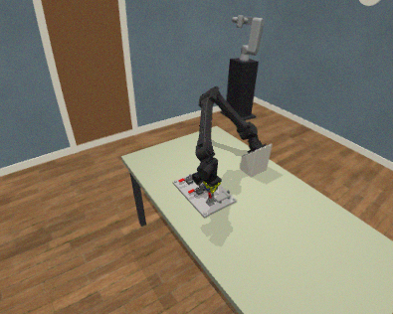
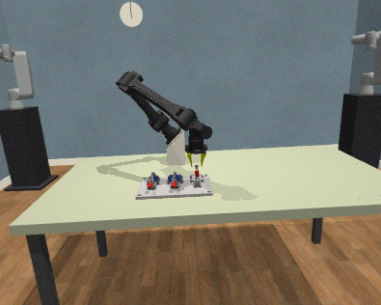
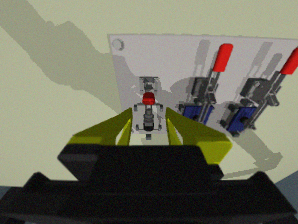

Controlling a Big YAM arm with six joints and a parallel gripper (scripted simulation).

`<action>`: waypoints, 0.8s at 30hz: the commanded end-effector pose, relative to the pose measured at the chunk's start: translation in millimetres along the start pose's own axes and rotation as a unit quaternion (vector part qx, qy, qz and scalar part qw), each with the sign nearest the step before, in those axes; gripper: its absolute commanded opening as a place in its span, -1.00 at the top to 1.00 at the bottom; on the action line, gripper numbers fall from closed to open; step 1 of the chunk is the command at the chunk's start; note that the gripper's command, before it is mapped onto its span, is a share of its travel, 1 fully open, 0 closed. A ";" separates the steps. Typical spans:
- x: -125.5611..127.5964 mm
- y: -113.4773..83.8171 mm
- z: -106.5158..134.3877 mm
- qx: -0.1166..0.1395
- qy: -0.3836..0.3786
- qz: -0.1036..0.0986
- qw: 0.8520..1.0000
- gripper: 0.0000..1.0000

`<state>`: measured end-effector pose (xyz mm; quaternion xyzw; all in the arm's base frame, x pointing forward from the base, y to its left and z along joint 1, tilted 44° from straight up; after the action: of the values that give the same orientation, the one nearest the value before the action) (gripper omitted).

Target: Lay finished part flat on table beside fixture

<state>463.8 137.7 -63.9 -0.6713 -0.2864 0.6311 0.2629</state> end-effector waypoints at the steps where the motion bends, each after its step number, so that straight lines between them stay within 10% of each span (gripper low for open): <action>1: 1.4 6.8 -14.2 0.000 0.017 -0.002 1.000 0.11; 24: 1.8 9.5 -14.3 0.000 0.019 -0.002 1.000 0.11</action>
<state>465.3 136.7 -65.4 -0.6728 -0.2864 0.6292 0.2636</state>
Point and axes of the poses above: the point where the finger pads meet when closed, its own y axis out along the fingers, its own x axis across the jaws, z = x × y, the point moved 6 cm from there along -y, back along the fingers, and after that the axes turned 6 degrees about y, right-handed, at the moved point
